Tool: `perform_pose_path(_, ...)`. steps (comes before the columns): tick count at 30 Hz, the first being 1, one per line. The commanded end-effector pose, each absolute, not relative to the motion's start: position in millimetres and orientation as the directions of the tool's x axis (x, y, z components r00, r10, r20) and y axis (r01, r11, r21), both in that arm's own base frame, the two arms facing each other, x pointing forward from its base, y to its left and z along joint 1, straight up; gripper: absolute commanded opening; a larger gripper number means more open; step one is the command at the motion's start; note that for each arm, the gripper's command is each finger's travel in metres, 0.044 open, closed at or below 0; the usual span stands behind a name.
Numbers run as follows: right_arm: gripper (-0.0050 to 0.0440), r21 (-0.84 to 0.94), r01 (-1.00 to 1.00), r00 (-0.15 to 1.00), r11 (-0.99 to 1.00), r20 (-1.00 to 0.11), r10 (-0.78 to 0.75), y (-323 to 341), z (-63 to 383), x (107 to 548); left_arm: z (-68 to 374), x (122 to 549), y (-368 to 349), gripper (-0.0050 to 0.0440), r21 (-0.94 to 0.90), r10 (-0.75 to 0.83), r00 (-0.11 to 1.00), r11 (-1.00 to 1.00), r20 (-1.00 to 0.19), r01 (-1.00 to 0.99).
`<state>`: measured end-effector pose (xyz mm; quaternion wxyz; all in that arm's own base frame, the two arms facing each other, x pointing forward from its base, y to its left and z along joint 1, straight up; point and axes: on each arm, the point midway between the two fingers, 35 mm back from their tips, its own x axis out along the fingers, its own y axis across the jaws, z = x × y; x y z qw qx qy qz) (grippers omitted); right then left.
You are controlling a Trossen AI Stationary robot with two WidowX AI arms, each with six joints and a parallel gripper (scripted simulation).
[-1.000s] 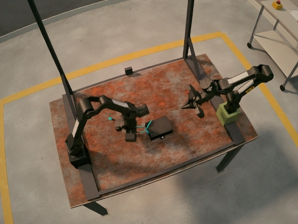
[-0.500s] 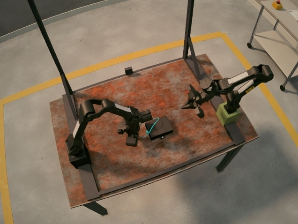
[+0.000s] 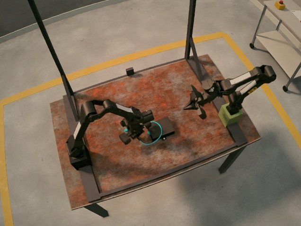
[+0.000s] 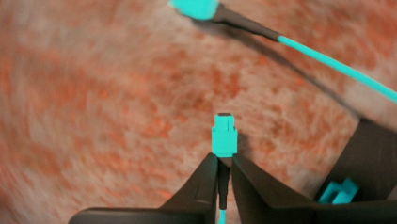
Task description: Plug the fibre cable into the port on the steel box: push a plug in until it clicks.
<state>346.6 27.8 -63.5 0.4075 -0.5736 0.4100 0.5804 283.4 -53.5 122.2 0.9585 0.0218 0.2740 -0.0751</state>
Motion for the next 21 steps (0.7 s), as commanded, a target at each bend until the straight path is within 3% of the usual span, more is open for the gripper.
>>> perform_pose_path(1,-0.005,-0.01,-0.988,0.01,-0.152,-1.0,0.0,30.5,-58.3,354.7,127.5,285.0,-53.1,-0.005,-0.001,-0.131,0.846,0.988,-0.516,0.152)
perform_pose_path(10,-0.005,-0.009,-0.946,0.009,0.323,-1.0,-0.001,32.4,-58.8,356.2,127.5,285.0,-53.1,-0.005,-0.001,-0.131,0.846,0.988,-0.516,0.152)
perform_pose_path(12,-0.005,-0.009,-0.946,0.009,0.323,-1.0,-0.001,32.4,-58.8,356.2,127.5,285.0,-53.1,-0.005,-0.001,-0.131,0.846,0.988,-0.516,0.152)
perform_pose_path(21,-0.005,-0.007,-0.66,0.008,0.751,-1.0,-0.002,34.6,-59.4,357.8,127.5,285.0,-53.1,-0.005,-0.001,-0.131,0.846,0.988,-0.516,0.152)
